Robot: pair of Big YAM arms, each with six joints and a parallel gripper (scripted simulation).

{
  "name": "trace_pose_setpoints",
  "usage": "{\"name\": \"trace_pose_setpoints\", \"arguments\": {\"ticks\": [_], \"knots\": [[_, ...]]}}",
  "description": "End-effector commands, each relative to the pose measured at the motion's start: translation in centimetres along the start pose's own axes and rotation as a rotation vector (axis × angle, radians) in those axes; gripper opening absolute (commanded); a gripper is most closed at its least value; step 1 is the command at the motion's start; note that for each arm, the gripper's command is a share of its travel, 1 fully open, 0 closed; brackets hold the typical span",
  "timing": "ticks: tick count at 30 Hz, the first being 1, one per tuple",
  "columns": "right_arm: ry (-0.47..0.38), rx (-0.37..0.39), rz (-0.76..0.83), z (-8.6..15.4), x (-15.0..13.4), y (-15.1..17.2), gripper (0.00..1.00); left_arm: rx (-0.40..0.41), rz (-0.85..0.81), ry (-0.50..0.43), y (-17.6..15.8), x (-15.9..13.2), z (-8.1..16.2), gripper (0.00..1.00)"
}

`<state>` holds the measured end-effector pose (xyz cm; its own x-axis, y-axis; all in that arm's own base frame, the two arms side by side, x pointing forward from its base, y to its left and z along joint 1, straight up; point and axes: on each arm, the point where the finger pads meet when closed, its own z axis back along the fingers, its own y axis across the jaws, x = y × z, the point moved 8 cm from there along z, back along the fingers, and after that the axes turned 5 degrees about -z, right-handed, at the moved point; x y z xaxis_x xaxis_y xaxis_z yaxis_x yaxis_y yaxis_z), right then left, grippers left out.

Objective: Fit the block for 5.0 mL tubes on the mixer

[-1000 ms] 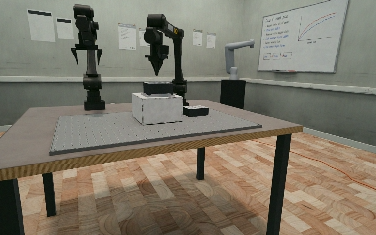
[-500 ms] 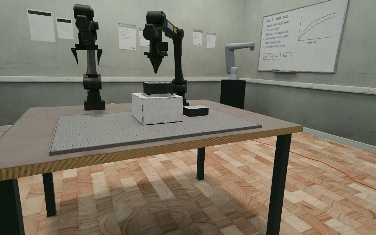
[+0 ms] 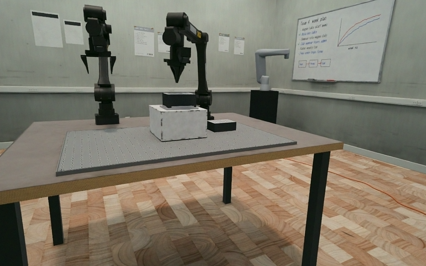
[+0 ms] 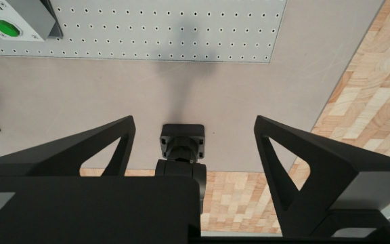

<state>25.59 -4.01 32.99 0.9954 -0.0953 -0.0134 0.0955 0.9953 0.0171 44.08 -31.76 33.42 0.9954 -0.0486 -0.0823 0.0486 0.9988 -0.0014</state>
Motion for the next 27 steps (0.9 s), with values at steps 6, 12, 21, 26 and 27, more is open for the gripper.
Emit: {"name": "trace_pose_setpoints", "arguments": {"ticks": [6,12,21,26,27], "knots": [[-0.032,-0.003,0.001,1.7,0.8,0.0,1.0,-0.023,-0.016,-0.04,-0.6,0.0,2.3,0.0],[-0.037,-0.003,0.001,1.9,0.9,0.0,1.0,-0.013,-0.02,-0.024,-1.1,0.3,1.3,0.0],[-0.034,-0.003,0.001,1.7,0.8,0.0,1.0,-0.02,-0.008,-0.034,-0.5,0.4,1.9,0.0],[-0.022,-0.002,0.001,1.3,0.6,0.0,1.0,-0.027,0.001,-0.044,0.1,0.4,2.6,0.0],[-0.018,-0.002,0.001,1.1,0.6,0.0,1.0,-0.03,0.002,-0.047,0.2,0.3,2.8,0.0]]}}
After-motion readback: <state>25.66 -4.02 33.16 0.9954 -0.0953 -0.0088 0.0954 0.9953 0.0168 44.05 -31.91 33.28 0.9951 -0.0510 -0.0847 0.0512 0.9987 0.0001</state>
